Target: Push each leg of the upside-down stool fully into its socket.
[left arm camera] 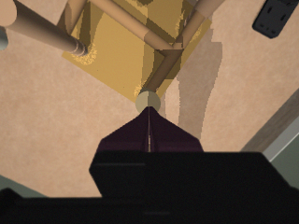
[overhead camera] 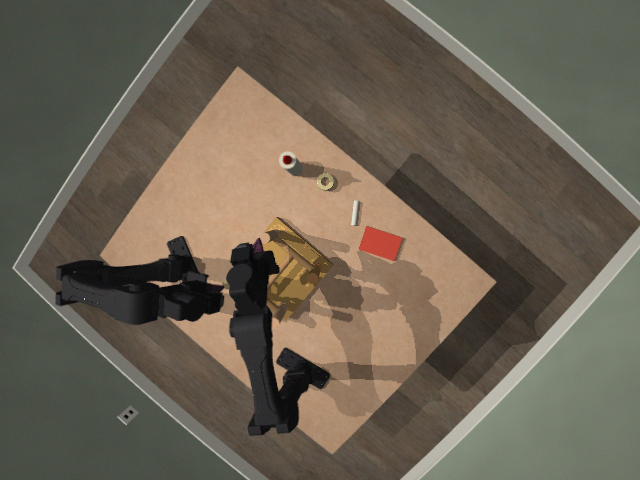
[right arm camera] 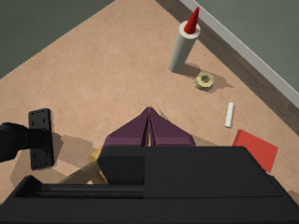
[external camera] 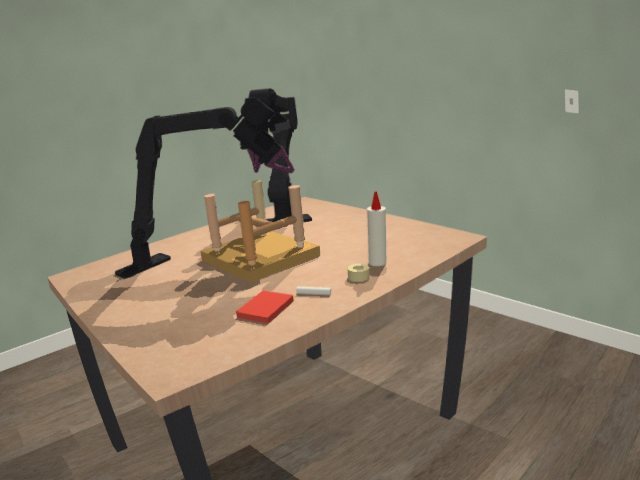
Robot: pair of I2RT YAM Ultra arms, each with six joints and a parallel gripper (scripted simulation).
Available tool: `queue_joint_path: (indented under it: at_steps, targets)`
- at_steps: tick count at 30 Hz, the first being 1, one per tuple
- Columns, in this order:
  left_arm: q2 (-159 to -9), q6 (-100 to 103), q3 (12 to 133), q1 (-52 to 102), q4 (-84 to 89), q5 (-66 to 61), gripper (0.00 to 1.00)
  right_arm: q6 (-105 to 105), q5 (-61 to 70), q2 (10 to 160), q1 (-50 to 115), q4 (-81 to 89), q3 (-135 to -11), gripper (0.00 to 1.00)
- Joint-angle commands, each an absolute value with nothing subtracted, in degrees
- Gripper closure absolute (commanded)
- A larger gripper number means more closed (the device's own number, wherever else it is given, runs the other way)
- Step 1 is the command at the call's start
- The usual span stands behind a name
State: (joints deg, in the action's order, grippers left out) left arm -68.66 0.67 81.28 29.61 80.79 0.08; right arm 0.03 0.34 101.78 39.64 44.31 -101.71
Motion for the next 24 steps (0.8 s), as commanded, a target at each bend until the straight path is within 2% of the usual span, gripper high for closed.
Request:
queue_joint_path:
  at_steps: [1,19,20,24]
  targets:
    - [-66.84,0.41,79.47,28.96,78.94,0.01,1.00,0.02,0.72,101.20,39.41,45.02,-103.69,1.00]
    - [-64.65,0.11,74.42,28.78,74.81,0.31,1.00,0.02,0.54,101.20,39.41,45.02,-103.69,1.00]
    - [-64.98,0.10,74.05,28.60,74.78,0.38,1.00,0.04,0.42,99.78,39.30,44.14,-100.04,1.00]
    - [-64.80,0.10,74.04,28.61,74.76,0.38,1.00,0.11,0.03,99.73,38.92,42.36,-99.03,1.00]
